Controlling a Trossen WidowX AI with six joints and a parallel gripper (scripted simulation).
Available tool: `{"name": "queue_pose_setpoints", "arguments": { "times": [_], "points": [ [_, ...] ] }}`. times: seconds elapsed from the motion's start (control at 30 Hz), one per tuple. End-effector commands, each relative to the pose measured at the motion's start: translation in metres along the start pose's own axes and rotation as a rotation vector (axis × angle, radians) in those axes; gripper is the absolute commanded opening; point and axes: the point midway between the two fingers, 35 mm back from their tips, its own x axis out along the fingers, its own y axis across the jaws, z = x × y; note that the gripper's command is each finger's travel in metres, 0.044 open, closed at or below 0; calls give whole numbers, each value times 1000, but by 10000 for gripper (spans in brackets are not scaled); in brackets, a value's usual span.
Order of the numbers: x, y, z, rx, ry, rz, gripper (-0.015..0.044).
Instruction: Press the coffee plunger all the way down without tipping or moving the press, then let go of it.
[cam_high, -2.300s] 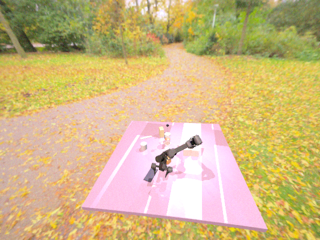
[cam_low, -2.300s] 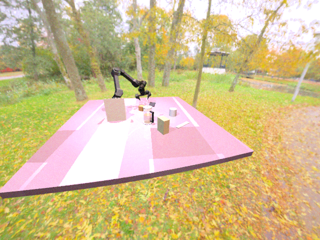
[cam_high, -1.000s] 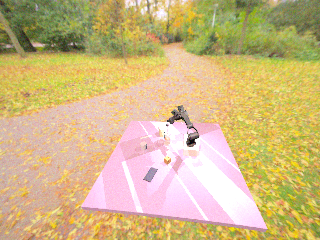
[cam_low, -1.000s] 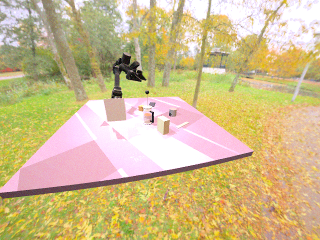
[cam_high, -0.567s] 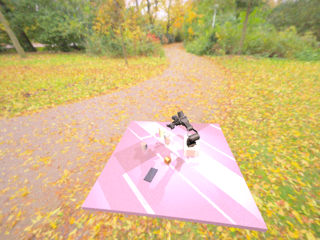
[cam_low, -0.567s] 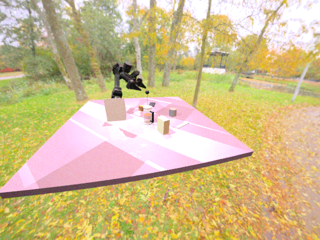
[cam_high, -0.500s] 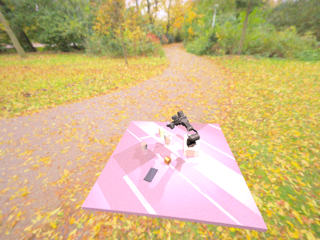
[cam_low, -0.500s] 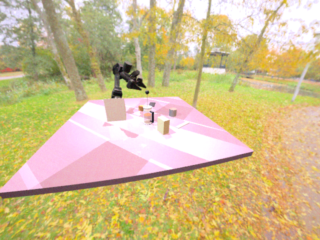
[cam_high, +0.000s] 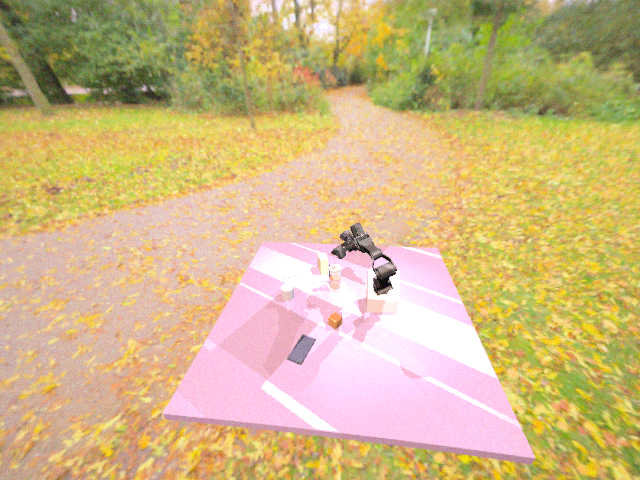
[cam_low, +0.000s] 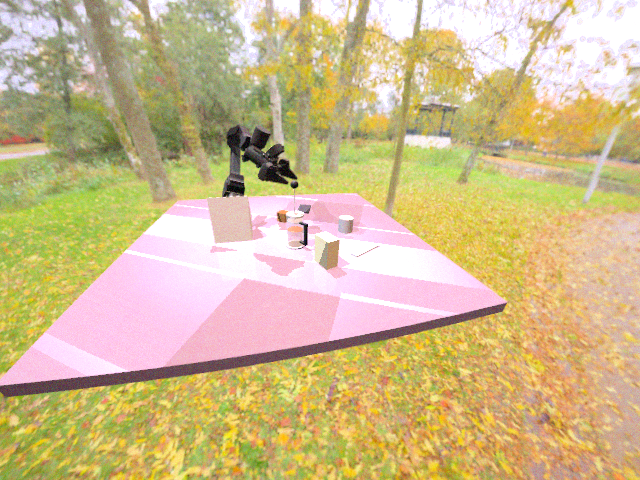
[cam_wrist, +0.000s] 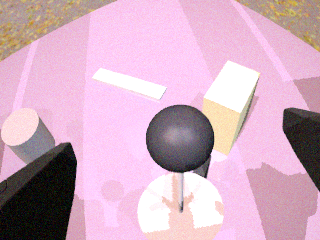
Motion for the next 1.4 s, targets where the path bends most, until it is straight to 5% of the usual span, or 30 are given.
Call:
{"name": "queue_pose_setpoints", "arguments": {
  "times": [0.0, 0.27, 0.63, 1.37],
  "points": [
    [6, 0, -2, 7, 4, -4, 440],
    [17, 0, -3, 8, 3, -2, 440],
    [17, 0, -3, 8, 3, -2, 151],
    [28, -2, -14, 7, 4, -4, 122]
  ]
}}
